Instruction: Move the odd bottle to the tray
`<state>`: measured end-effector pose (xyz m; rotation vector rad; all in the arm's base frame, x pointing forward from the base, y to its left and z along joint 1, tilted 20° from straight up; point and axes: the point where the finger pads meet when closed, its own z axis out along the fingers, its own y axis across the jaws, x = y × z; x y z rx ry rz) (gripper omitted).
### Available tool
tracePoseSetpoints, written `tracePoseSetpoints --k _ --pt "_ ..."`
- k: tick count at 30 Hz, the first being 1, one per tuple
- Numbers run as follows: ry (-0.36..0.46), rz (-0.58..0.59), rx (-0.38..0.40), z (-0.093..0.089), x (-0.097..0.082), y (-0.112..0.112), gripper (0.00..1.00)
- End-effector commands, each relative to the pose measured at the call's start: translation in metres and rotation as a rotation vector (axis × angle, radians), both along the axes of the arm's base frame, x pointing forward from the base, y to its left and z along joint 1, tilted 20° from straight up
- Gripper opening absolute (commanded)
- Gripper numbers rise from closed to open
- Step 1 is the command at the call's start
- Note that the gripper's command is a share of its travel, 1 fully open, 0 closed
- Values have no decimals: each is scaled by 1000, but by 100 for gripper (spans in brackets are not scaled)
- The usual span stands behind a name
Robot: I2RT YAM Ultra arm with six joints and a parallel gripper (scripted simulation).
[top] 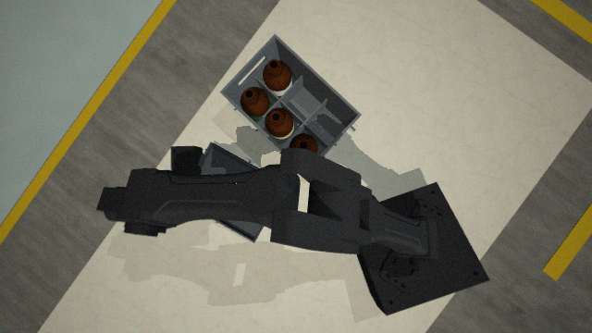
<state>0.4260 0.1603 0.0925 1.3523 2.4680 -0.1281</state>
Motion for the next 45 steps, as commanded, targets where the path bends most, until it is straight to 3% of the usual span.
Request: tracePoseSetpoints --k 1,45 --pt "-71 26 22 37 0 10 0" --pt "-80 28 26 35 3 10 0"
